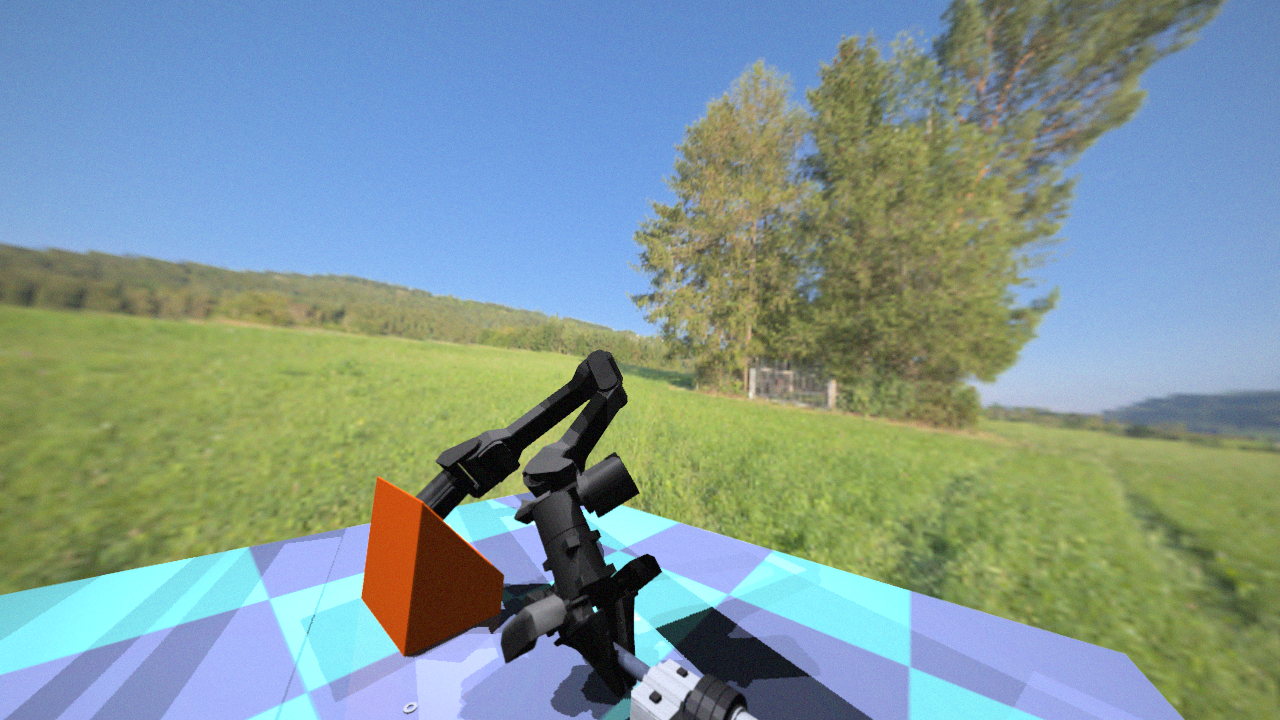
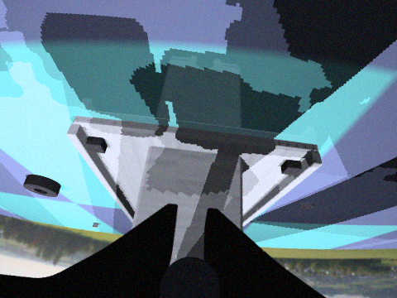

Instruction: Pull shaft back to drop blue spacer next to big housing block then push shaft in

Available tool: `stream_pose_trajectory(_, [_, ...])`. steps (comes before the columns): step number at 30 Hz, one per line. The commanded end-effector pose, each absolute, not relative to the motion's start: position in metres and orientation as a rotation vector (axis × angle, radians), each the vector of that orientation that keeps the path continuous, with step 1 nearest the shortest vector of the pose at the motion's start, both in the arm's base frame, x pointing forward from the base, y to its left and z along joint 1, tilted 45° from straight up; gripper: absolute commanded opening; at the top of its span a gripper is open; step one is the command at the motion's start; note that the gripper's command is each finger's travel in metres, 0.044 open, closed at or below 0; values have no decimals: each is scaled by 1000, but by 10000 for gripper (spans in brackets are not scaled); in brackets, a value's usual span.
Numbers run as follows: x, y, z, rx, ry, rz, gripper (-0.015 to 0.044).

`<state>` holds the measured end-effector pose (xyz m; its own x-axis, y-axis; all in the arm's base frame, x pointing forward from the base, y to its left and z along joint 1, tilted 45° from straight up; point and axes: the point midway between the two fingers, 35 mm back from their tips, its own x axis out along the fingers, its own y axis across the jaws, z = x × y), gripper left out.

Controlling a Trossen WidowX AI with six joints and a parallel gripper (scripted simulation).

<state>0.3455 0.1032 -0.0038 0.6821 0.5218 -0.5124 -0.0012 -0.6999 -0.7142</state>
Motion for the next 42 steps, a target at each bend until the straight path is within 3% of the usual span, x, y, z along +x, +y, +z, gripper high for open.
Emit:
stream_pose_trajectory(1, [350,103,-2,-2191,-397,942,0])
stream_pose_trajectory(42, [362,103,-2,-2191,-398,941,0])
